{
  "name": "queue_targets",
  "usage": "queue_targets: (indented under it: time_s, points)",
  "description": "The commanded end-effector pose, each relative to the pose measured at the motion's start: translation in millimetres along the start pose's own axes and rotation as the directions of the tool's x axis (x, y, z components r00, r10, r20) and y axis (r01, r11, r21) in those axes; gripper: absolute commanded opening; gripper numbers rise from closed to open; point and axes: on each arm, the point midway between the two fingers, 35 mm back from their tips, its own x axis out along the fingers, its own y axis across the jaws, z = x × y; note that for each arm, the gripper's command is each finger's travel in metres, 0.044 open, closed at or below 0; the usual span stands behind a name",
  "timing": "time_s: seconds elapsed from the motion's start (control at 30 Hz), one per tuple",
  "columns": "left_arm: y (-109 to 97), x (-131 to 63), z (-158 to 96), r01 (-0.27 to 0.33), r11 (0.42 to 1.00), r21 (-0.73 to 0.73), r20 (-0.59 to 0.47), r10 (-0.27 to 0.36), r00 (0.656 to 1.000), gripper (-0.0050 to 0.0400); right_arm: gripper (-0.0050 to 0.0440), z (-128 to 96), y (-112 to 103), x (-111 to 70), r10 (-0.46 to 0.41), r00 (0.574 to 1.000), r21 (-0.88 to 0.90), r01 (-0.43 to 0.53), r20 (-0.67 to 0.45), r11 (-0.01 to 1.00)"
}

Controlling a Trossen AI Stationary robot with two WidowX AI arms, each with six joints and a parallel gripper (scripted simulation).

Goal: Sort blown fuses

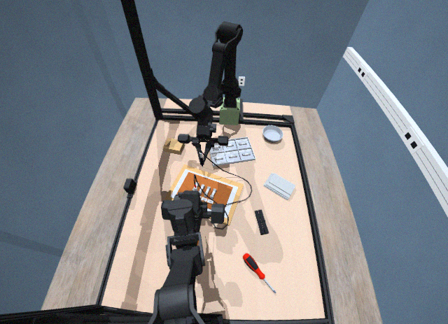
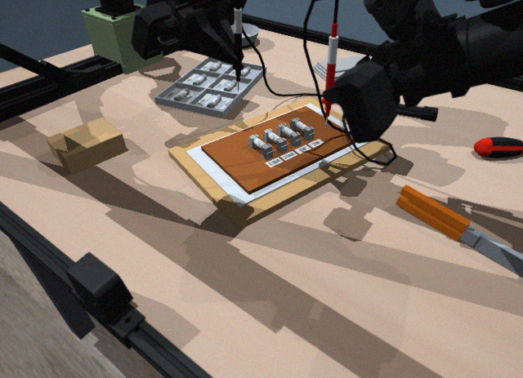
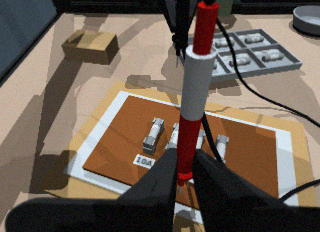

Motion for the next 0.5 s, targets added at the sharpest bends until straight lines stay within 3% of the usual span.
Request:
queue_targets:
  time_s: [0.0,0.47]
  points:
    - [-9,4.3,10,0.004,1.0,-0.006,0.014,-0.004,1.0,-0.005,-0.005,17,7,5.9,0.004,0.999,0.009,-0.004,0.032,1.0]
    - [-23,15.0,18,0.007,1.0,-0.003,0.017,-0.007,1.0,-0.005,-0.005,30,21,20.9,0.004,0.999,0.01,-0.005,0.033,1.0]
